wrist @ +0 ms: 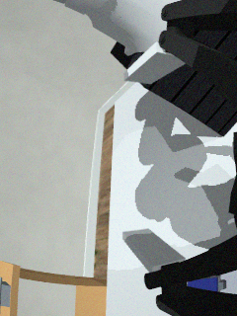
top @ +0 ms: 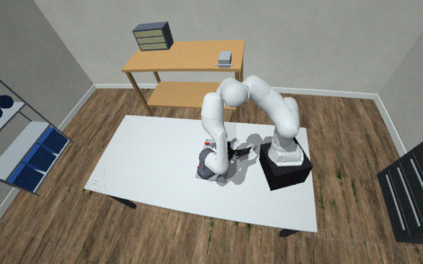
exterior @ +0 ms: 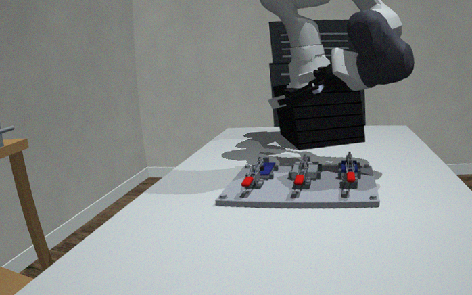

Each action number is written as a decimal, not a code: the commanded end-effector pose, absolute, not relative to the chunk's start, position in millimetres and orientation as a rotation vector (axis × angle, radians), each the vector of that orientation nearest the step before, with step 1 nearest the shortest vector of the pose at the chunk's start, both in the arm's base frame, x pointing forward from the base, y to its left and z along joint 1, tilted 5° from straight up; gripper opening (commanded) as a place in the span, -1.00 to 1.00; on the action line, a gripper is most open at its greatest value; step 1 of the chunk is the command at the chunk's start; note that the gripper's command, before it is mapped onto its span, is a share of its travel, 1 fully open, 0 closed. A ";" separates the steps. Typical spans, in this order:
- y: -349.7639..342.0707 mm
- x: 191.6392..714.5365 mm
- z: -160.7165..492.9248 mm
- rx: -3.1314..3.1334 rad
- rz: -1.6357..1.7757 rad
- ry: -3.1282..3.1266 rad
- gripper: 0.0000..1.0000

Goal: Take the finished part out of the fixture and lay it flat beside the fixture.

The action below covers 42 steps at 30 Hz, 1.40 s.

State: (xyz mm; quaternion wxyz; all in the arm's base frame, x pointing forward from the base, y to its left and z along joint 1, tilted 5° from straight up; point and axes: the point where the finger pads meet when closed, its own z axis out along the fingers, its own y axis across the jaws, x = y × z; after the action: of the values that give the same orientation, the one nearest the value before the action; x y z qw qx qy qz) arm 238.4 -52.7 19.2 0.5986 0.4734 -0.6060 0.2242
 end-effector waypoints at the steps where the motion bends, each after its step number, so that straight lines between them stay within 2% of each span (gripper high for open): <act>1: -52.7 245.0 16.0 1.210 0.454 -1.352 1.00; 42: -44.9 264.6 17.8 1.476 0.430 -1.251 1.00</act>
State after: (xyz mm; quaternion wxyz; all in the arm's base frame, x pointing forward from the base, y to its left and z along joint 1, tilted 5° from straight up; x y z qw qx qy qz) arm 263.6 -45.7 19.0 0.5483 0.6136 -0.5360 0.1886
